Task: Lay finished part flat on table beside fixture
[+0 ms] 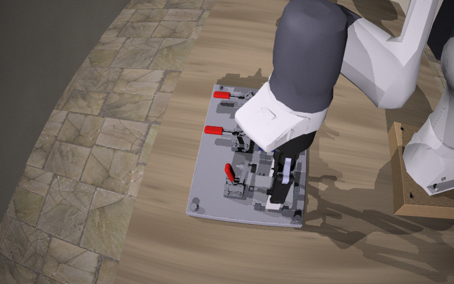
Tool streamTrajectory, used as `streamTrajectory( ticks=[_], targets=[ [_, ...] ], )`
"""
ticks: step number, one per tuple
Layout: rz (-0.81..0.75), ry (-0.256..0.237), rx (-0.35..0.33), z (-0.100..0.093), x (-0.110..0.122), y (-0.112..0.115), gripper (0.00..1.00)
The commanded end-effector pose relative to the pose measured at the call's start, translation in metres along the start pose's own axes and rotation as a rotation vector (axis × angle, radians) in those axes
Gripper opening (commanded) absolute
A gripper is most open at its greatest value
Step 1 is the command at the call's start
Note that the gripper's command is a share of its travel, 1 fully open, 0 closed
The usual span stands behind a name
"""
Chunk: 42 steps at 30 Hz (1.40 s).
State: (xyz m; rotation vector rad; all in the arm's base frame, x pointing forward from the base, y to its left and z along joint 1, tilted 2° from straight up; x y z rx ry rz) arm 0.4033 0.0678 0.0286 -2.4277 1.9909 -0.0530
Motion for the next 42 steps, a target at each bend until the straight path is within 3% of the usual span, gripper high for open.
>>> streamTrajectory(
  ticks=[1, 42],
  targets=[
    [0.003, 0.001, 0.003, 0.000, 0.000, -0.001, 0.00],
    [0.003, 0.001, 0.002, -0.013, 0.000, -0.001, 0.00]
  ],
)
Point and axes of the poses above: the point where the finger pads meet when closed, its own z axis out along the fingers, its own x axis across the jaws, y = z × x, the point moved 2 cm from there along -z, back along the fingers, and after that the axes turned 15 degrees about -z, right-handed, at the moved point
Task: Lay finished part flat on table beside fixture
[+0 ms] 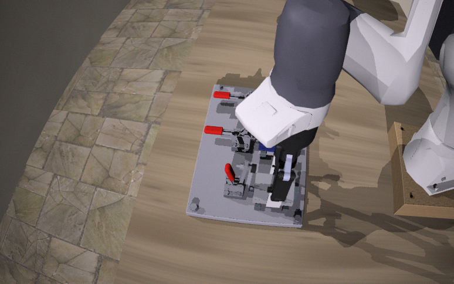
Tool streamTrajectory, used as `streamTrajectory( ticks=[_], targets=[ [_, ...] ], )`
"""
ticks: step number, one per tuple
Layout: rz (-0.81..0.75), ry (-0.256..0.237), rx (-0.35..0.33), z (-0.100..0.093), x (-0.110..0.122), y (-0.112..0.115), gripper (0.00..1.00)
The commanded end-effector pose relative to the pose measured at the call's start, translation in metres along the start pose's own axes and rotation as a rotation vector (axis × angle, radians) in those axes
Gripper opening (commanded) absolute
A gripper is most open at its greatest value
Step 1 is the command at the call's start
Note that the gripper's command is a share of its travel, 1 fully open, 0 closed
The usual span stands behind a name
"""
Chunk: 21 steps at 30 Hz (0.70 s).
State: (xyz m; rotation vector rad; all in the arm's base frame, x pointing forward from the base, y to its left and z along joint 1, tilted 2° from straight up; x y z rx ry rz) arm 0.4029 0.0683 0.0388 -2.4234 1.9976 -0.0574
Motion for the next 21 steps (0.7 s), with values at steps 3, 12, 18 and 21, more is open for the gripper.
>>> streamTrajectory(
  ticks=[3, 12, 18, 21],
  targets=[
    [-0.002, -0.002, 0.001, -0.006, 0.000, -0.001, 0.00],
    [-0.002, -0.002, 0.002, -0.015, 0.000, -0.001, 0.00],
    [-0.002, -0.002, 0.002, -0.023, 0.000, -0.001, 0.00],
    [-0.002, -0.002, 0.002, -0.025, 0.000, -0.001, 0.00]
  ],
)
Point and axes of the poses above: the point where the finger pads meet when closed, its own z axis out along the fingers, its own x axis across the jaws, y = z × x, the point moved 2 cm from there along -z, back along the fingers, and after that the axes turned 15 degrees about -z, right-handed, at the moved point
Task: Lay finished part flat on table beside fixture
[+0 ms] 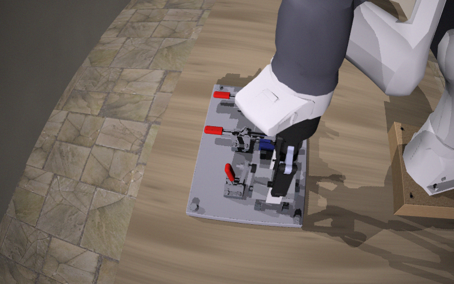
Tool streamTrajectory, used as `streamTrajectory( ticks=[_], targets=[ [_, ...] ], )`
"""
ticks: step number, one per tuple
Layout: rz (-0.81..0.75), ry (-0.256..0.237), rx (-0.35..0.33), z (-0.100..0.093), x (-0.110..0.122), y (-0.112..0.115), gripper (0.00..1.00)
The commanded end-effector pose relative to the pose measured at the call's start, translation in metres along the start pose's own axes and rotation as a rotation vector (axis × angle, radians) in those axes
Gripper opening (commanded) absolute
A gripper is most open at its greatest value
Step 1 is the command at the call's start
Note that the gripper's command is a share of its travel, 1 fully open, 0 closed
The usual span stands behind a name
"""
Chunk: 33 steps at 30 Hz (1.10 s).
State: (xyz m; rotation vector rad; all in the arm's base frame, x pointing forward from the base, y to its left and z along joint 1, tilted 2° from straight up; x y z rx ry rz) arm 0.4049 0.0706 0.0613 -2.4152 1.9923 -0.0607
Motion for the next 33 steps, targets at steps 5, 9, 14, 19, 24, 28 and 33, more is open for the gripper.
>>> streamTrajectory(
  ticks=[5, 9, 14, 19, 24, 28, 33],
  targets=[
    [-0.003, 0.002, -0.007, -0.004, 0.002, 0.002, 0.00],
    [-0.003, 0.002, -0.007, -0.004, 0.002, 0.002, 0.00],
    [-0.003, 0.002, -0.007, -0.004, 0.002, 0.002, 0.00],
    [-0.003, 0.002, -0.007, -0.009, 0.001, 0.003, 0.00],
    [-0.003, 0.003, -0.007, -0.016, 0.001, 0.004, 0.00],
    [-0.003, 0.002, -0.007, -0.023, 0.000, 0.006, 0.00],
    [-0.003, 0.002, -0.007, -0.033, 0.000, 0.008, 0.00]
  ],
)
Point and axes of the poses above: the point where the finger pads meet when closed, its own z axis out along the fingers, its own x axis across the jaws, y = z × x, the point moved 2 cm from there along -z, back along the fingers, and after that the axes turned 15 degrees about -z, right-handed, at the moved point
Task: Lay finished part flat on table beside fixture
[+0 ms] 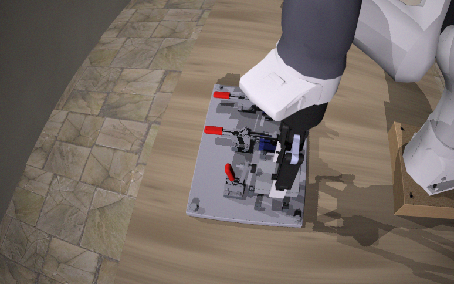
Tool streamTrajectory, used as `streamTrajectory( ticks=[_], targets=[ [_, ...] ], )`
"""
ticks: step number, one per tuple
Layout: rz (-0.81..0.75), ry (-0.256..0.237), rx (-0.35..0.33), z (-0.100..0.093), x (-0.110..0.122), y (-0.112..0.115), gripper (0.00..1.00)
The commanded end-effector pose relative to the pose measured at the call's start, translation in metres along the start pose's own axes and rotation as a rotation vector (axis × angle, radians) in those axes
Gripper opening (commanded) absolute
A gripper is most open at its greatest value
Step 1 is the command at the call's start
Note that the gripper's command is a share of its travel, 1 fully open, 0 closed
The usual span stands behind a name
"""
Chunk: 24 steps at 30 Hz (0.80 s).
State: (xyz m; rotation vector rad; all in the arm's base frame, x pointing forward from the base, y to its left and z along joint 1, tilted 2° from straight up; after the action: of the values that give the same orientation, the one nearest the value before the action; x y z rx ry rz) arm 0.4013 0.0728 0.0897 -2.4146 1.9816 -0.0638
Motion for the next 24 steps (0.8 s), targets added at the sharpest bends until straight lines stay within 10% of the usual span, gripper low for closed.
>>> streamTrajectory(
  ticks=[1, 24],
  targets=[
    [0.002, 0.005, -0.014, -0.0056, 0.0019, 0.0062, 0.00],
    [0.002, 0.005, -0.014, -0.0092, 0.0016, 0.0069, 0.00]
  ],
)
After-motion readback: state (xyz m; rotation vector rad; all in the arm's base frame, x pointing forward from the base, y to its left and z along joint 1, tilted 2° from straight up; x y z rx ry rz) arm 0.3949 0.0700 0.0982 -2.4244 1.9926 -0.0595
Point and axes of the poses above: the point where the finger pads meet when closed, its own z axis out along the fingers, its own x axis across the jaws, y = z × x, the point moved 2 cm from there along -z, back along the fingers, and after that the axes turned 15 degrees about -z, right-handed, at the moved point
